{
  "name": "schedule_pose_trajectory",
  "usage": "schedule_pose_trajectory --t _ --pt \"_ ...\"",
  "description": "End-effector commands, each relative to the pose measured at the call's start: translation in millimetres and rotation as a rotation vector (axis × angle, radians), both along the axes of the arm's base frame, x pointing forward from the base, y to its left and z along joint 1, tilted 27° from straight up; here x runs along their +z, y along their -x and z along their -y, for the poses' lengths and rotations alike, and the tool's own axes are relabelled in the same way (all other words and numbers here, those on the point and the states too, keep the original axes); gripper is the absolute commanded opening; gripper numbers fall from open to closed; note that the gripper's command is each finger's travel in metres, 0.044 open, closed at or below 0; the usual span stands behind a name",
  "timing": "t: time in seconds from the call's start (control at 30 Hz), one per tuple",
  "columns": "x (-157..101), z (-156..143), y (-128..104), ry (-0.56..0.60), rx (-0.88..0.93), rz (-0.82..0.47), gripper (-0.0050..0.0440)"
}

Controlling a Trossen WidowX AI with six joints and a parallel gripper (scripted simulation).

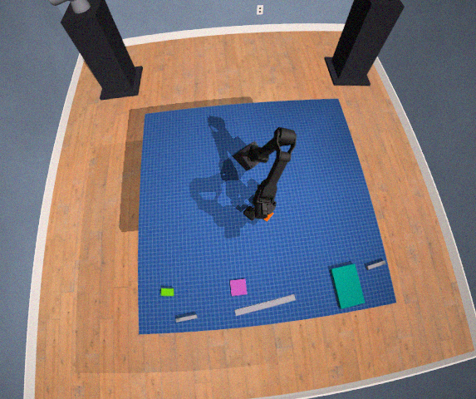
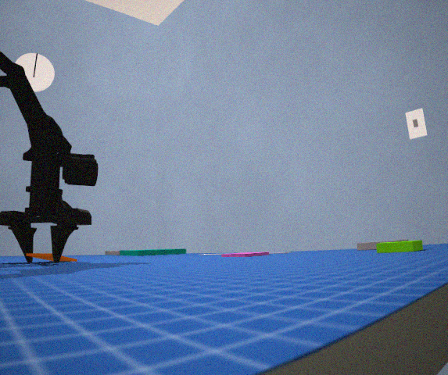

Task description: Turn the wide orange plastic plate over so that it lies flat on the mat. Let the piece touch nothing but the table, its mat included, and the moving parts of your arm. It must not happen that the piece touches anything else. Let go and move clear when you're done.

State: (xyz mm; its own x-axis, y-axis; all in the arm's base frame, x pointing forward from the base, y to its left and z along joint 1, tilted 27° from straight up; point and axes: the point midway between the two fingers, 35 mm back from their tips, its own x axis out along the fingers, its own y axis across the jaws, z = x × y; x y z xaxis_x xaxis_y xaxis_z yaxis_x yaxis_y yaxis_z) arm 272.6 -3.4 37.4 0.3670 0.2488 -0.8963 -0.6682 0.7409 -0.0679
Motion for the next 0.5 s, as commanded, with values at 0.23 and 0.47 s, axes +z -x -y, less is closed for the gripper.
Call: schedule_pose_trajectory --t 0.23,0.47 --pt "8.4 1.2 -7.7 0.007 -0.003 0.033 0.0291" --pt "8.4 1.3 -7.7 0.007 -0.003 0.033 0.0440"
